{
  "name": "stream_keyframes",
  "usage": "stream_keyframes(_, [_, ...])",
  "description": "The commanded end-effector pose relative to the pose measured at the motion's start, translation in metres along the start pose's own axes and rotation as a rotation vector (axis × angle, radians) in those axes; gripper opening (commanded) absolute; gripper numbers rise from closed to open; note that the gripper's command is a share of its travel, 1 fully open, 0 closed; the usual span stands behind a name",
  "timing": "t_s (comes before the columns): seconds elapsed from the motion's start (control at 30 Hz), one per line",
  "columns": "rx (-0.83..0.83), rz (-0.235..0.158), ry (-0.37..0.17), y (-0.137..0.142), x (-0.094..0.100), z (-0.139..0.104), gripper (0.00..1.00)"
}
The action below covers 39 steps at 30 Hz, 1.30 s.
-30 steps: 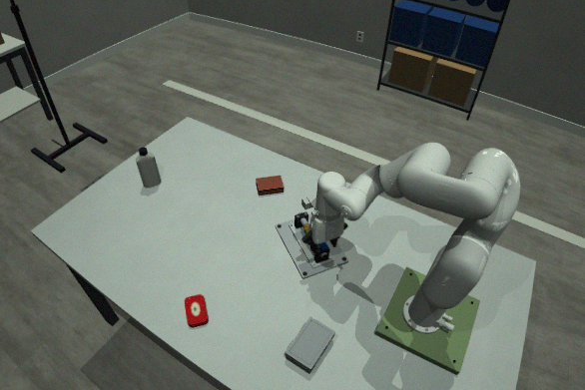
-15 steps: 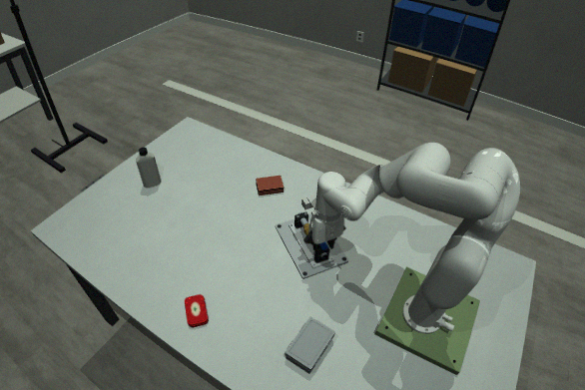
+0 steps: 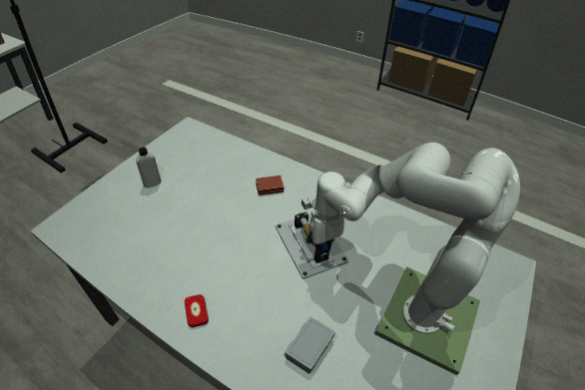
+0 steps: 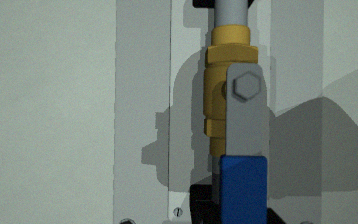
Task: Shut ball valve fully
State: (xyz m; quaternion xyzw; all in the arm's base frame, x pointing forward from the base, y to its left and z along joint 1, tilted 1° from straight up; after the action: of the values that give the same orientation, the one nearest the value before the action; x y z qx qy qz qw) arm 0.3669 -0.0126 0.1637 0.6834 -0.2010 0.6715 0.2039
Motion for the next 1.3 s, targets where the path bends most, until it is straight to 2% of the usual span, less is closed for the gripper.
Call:
stream_keyframes(0.0, [-0.001, 0.001, 0.002, 0.0002, 0.0009, 0.0008, 0.00])
stream_keyframes(0.9, [-0.002, 0.001, 0.002, 0.0001, 0.0009, 0.0008, 0.00])
stream_keyframes(1.27, [-0.058, 0.001, 0.002, -0.0039, 0.0009, 0.0010, 0.00])
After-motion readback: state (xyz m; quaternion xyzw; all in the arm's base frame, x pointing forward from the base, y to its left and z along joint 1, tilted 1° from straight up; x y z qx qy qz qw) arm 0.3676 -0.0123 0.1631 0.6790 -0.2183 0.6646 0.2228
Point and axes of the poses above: the point where the finger pads meet when closed, its own x axis back along the fingers, its own y axis across the jaws, z = x × y, the point moved 10 cm from there along x, back along the fingers, and after that the axes turned 1 degree about -x, right-handed, at the moved point
